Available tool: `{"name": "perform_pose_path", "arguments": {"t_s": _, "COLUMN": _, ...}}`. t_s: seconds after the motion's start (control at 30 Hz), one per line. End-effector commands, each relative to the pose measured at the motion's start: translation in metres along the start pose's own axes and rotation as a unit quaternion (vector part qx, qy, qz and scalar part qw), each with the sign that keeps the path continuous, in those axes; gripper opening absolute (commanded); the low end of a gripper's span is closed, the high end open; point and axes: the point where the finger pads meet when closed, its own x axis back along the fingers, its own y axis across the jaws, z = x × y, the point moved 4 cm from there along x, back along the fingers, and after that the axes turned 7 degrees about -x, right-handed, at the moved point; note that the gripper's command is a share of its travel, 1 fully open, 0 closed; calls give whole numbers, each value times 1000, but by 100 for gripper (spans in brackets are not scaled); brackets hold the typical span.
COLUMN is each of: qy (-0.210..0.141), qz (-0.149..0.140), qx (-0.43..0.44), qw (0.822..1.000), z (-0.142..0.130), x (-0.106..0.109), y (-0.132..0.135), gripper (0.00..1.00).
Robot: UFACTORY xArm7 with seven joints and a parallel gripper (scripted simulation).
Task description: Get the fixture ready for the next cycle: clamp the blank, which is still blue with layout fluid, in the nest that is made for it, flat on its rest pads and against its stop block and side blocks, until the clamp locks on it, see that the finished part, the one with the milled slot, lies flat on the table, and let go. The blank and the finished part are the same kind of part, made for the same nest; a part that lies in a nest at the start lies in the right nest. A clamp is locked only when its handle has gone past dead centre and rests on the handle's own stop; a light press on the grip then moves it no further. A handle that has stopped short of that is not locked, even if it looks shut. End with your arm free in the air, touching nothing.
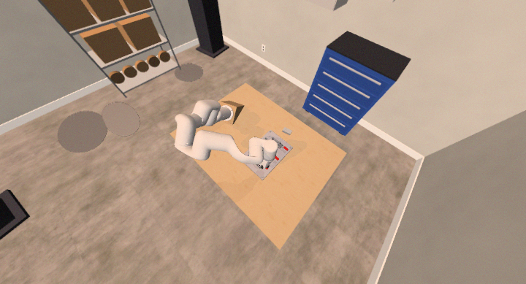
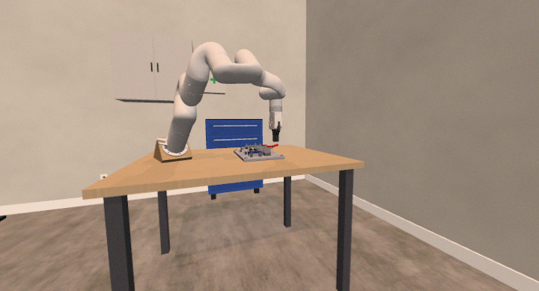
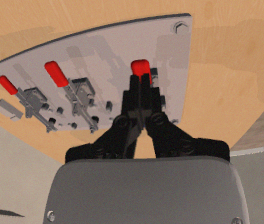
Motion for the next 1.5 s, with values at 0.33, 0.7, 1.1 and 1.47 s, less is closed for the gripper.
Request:
{"name": "perform_pose_path", "arguments": {"t_s": 0.33, "qy": 2, "qz": 1, "qx": 0, "qw": 1000, "z": 1, "x": 1, "y": -1, "gripper": 0}}
{"name": "perform_pose_path", "arguments": {"t_s": 0.7, "qy": 2, "qz": 1, "qx": 0, "qw": 1000, "z": 2, "x": -3, "y": -1, "gripper": 0}}
{"name": "perform_pose_path", "arguments": {"t_s": 1.1, "qy": 2, "qz": 1, "qx": 0, "qw": 1000, "z": 2, "x": -4, "y": -1, "gripper": 0}}
{"name": "perform_pose_path", "arguments": {"t_s": 1.47, "qy": 2, "qz": 1, "qx": 0, "qw": 1000, "z": 2, "x": -6, "y": -1, "gripper": 0}}
